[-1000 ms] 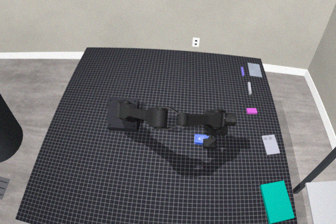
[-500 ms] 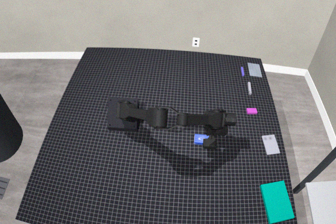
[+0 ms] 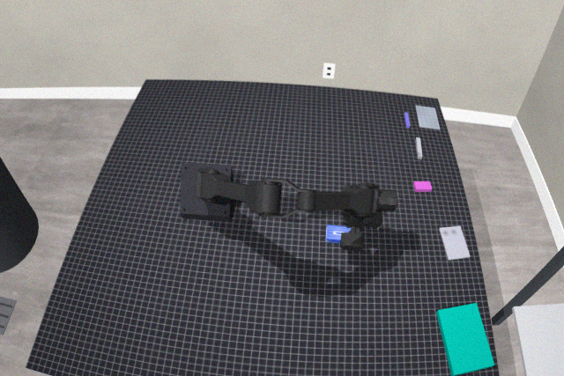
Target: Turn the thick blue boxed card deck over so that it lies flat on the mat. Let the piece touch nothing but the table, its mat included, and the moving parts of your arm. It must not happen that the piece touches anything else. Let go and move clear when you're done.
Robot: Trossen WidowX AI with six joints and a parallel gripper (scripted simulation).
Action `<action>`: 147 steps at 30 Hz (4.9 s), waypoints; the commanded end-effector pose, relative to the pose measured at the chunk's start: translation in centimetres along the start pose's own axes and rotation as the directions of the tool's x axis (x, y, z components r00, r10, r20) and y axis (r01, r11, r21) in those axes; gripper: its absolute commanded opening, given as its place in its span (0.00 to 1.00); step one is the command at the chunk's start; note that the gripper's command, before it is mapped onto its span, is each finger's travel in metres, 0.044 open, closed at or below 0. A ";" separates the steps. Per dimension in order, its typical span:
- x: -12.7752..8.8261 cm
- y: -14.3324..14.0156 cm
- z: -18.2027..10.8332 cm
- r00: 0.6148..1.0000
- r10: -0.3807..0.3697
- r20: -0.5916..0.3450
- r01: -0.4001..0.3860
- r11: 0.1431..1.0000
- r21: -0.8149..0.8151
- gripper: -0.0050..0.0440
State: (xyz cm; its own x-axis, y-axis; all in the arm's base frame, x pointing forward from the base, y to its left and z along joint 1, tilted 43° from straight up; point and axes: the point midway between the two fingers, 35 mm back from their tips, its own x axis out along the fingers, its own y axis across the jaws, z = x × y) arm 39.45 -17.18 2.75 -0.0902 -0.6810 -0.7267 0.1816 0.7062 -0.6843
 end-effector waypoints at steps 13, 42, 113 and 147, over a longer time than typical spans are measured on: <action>-0.1 -0.1 0.0 1.000 -0.003 0.004 0.003 1.000 -0.001 0.64; -0.1 -0.1 0.0 1.000 -0.003 0.004 0.003 1.000 -0.001 0.63; -2.9 -0.4 -1.9 0.899 0.001 0.438 -0.004 1.000 0.005 0.63; -3.8 -0.4 -3.8 0.731 -0.003 0.683 -0.001 1.000 0.005 0.63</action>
State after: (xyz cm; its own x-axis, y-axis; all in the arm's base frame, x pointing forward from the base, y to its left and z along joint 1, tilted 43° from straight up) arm 36.10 -14.24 4.85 0.5492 -0.6490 -0.5264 0.1789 0.7066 -0.6846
